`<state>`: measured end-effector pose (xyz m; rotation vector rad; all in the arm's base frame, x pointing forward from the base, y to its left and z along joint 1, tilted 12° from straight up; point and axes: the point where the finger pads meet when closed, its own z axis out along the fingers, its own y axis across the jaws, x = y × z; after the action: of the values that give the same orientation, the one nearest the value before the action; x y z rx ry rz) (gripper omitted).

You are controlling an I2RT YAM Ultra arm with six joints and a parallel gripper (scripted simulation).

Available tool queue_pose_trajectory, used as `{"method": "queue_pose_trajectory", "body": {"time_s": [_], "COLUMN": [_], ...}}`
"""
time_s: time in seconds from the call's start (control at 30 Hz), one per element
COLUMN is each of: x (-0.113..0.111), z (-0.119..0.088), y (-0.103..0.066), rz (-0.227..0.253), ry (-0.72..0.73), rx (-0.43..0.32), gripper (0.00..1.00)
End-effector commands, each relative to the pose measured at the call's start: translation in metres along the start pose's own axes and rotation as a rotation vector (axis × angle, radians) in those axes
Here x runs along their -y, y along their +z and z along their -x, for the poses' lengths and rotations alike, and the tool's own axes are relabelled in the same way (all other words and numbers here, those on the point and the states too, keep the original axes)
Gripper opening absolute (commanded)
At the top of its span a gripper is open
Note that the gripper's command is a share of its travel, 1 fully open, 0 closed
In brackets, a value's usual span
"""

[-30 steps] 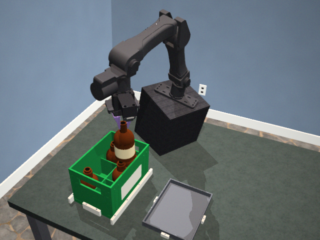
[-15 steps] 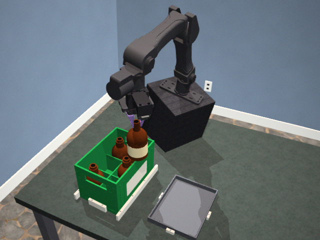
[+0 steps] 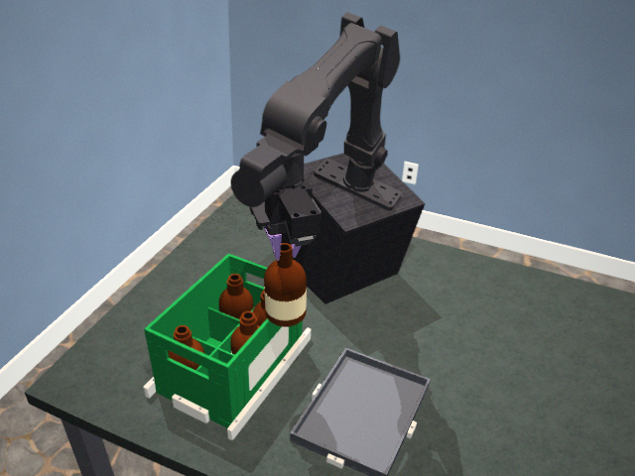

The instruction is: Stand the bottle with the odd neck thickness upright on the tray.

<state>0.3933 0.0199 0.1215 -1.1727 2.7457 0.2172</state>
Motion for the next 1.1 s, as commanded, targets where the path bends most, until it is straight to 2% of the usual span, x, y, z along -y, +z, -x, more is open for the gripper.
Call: {"method": "queue_pose_trajectory", "body": {"time_s": [0.0, 0.13, 0.43, 0.6, 0.7, 1.07], "x": [-0.005, -0.004, -0.023, -0.033, -0.030, -0.053], "z": [0.007, 0.006, 0.030, 0.035, 0.033, 0.053], "y": [-0.017, -0.018, -0.024, -0.024, -0.025, -0.024], "rz": [-0.038, -0.042, -0.049, -0.047, -0.049, -0.044], "ry": [0.016, 0.032, 0.013, 0.014, 0.029, 0.015], "rx": [0.032, 0.032, 0.050, 0.042, 0.042, 0.043], "gripper": [0.00, 0.00, 0.00, 0.00, 0.00, 0.00]}}
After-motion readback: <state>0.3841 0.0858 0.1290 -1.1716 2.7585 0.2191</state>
